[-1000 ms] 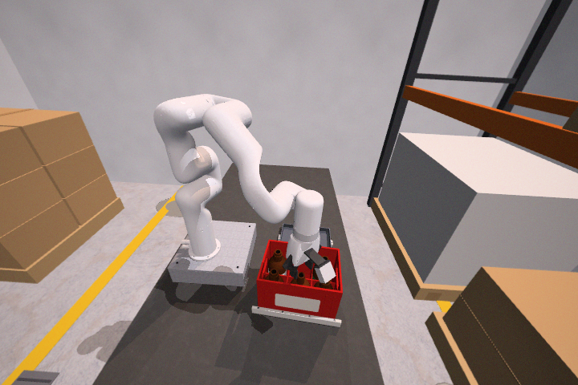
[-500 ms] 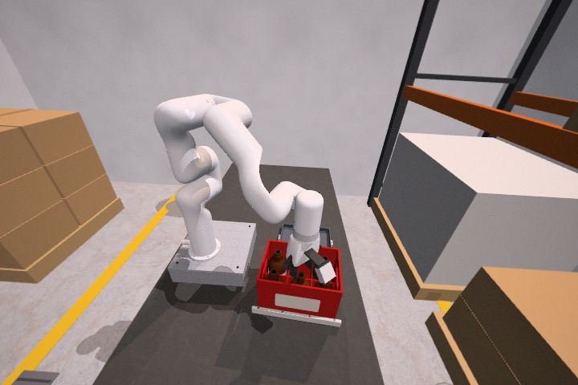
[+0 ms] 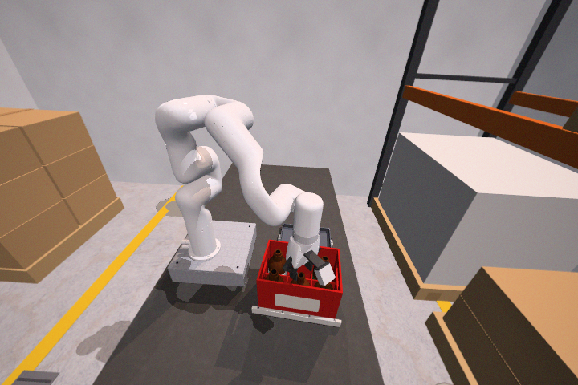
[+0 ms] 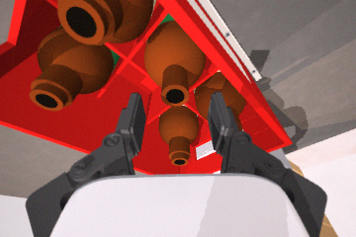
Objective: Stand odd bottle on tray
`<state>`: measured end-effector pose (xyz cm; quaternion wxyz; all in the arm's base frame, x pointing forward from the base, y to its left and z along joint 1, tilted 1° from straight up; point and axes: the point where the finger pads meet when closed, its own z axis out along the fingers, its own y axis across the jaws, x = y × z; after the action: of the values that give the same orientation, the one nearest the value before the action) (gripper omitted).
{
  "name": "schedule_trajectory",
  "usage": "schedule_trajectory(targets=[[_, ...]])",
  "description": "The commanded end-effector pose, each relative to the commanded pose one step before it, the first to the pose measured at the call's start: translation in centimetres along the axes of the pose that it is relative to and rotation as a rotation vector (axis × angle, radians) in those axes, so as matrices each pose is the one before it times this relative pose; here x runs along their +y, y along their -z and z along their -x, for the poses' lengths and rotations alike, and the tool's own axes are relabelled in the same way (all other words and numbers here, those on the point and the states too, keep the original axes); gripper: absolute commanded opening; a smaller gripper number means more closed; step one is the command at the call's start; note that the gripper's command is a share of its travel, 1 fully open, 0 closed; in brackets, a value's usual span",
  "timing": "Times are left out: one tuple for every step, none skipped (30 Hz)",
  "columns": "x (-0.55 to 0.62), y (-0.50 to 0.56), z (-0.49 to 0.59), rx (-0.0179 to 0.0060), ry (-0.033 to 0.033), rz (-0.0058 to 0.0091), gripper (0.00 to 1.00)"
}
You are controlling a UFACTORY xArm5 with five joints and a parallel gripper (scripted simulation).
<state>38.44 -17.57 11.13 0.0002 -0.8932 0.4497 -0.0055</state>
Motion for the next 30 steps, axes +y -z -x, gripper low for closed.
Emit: schedule_trajectory(targets=[[-0.056, -0.417, -0.115, 0.00335, 0.00002, -0.00186, 0.65], [0.002, -0.121, 0.001, 0.0, 0.0, 0.0, 0.65], [0.001, -0.123, 0.0, 0.0, 0.0, 0.0, 0.65], [0.0, -0.125, -0.001, 0.0, 0.0, 0.0, 0.65], [0.0, 0.0, 0.0, 0.0, 0.0, 0.0, 0.65], [0.0, 0.0, 0.0, 0.0, 0.0, 0.0, 0.65], [0.001, -0.126, -0.001, 0.0, 0.0, 0.0, 0.65], [0.001, -0.127, -0.001, 0.0, 0.0, 0.0, 0.65], [0.001, -0.127, 0.0, 0.0, 0.0, 0.0, 0.65], [0.001, -0.126, 0.0, 0.0, 0.0, 0.0, 0.65], [0.002, -0.125, 0.001, 0.0, 0.0, 0.0, 0.65], [0.0, -0.124, -0.001, 0.0, 0.0, 0.0, 0.65], [0.0, -0.122, -0.001, 0.0, 0.0, 0.0, 0.65], [0.001, -0.119, -0.001, 0.0, 0.0, 0.0, 0.65], [0.001, -0.115, 0.0, 0.0, 0.0, 0.0, 0.65], [0.001, -0.112, 0.0, 0.0, 0.0, 0.0, 0.65], [0.001, -0.107, 0.0, 0.0, 0.0, 0.0, 0.65], [0.001, -0.103, 0.001, 0.0, 0.0, 0.0, 0.65], [0.001, -0.098, -0.001, 0.0, 0.0, 0.0, 0.65], [0.0, -0.093, -0.001, 0.0, 0.0, 0.0, 0.65], [0.0, -0.087, -0.001, 0.0, 0.0, 0.0, 0.65], [0.0, 0.0, 0.0, 0.0, 0.0, 0.0, 0.65], [0.0, 0.0, 0.0, 0.0, 0.0, 0.0, 0.65], [0.0, -0.081, -0.001, 0.0, 0.0, 0.0, 0.65], [0.0, -0.075, 0.0, 0.0, 0.0, 0.0, 0.65], [0.001, -0.068, 0.0, 0.0, 0.0, 0.0, 0.65], [0.001, -0.062, 0.0, 0.0, 0.0, 0.0, 0.65], [0.001, -0.055, 0.0, 0.0, 0.0, 0.0, 0.65], [0.0, -0.049, 0.0, 0.0, 0.0, 0.0, 0.65], [0.0, -0.042, 0.0, 0.0, 0.0, 0.0, 0.65]])
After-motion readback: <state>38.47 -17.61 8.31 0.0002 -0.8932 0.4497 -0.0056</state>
